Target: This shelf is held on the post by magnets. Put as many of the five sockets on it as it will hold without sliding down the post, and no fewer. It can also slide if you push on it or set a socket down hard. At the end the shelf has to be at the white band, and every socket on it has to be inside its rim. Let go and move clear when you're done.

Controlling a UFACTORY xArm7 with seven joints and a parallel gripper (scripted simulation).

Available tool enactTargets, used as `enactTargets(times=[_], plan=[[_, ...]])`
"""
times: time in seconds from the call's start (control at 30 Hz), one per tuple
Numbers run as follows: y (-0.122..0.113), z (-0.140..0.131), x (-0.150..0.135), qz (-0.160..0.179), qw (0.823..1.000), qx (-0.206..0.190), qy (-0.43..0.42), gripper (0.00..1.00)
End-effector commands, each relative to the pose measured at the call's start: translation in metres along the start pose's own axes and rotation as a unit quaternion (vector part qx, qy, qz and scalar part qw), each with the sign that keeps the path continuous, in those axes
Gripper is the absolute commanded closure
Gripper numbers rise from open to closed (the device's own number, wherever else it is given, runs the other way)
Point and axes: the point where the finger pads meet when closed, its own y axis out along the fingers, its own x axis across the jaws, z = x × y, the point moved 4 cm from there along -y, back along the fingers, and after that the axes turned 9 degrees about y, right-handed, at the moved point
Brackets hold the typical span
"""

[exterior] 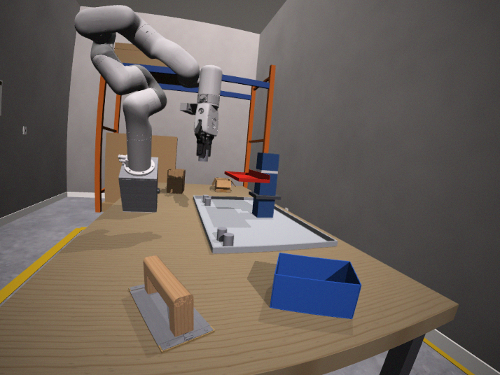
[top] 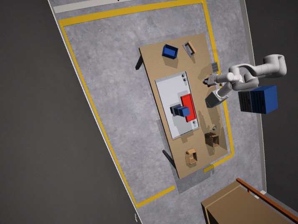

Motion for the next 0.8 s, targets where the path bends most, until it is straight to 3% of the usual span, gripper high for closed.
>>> enactTargets(times=[0.0,0.33,0.5,0.57,0.67,0.77], plan=[[-0.002,-0.001,0.000,-0.001,1.000,-0.002,0.000,1.00],[-0.001,-0.001,0.001,0.001,1.000,-0.002,0.001,1.00],[0.002,-0.001,0.030,0.037,0.999,-0.010,0.008,1.00],[0.002,-0.001,0.030,0.037,0.999,-0.010,0.008,1.00],[0.008,0.011,0.076,0.059,0.998,-0.020,0.008,1.00],[0.012,0.029,0.115,0.058,0.998,-0.023,0.005,1.00]])
